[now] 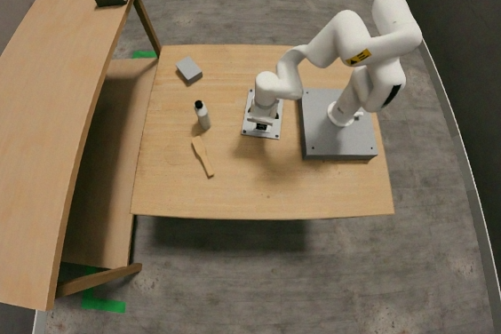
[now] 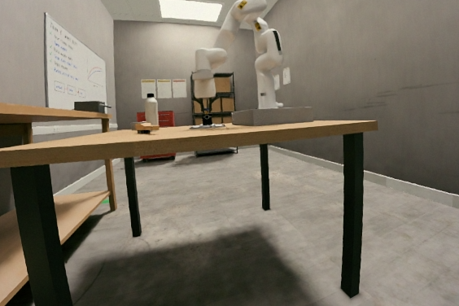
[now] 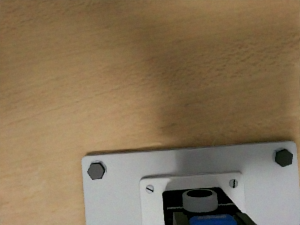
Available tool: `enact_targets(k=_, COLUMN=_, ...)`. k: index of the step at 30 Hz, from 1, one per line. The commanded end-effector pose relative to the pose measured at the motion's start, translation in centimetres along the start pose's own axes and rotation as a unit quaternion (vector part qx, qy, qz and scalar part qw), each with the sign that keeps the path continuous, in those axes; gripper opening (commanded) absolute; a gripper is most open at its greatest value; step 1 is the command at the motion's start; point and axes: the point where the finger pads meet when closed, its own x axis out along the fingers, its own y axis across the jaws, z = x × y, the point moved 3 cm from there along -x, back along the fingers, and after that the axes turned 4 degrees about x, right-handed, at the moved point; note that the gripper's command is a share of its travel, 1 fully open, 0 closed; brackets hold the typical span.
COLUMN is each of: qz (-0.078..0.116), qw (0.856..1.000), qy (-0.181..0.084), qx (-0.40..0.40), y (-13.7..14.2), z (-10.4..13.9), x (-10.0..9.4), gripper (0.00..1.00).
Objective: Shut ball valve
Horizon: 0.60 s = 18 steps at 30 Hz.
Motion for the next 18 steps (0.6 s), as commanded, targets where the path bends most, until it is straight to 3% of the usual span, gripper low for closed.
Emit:
enact_targets(k=1, qz=0.007, qw=1.0, qy=0.003, qx=0.01, y=0.66, z=-0.13, x=-0.31, gripper=0.0)
enact_targets(k=18, qz=0.007, qw=0.998, qy=0.003, qx=0.061, y=1.49, z=-0.13, x=-0.32, gripper=0.0)
